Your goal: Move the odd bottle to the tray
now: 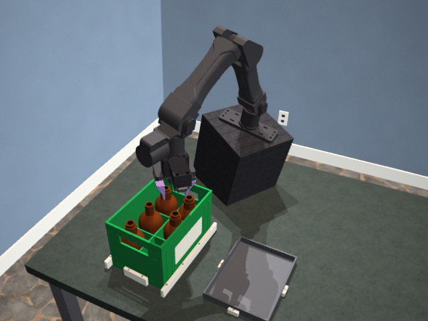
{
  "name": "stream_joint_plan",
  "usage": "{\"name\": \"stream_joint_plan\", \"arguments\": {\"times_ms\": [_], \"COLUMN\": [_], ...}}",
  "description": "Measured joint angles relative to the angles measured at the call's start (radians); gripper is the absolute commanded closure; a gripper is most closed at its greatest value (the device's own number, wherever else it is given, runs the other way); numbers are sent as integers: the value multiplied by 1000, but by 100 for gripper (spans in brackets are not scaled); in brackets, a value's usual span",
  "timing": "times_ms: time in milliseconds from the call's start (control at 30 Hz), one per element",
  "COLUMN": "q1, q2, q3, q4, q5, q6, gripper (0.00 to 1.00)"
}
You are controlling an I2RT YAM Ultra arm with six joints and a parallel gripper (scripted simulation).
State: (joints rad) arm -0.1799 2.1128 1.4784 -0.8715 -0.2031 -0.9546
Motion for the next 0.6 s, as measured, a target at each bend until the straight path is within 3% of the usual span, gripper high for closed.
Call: {"name": "stream_joint_plan", "arguments": {"times_ms": [600], "q1": [6], "q2": [27], "q3": [-23], "q4": [42], "q5": [0], "q6": [5], "gripper": [39]}}
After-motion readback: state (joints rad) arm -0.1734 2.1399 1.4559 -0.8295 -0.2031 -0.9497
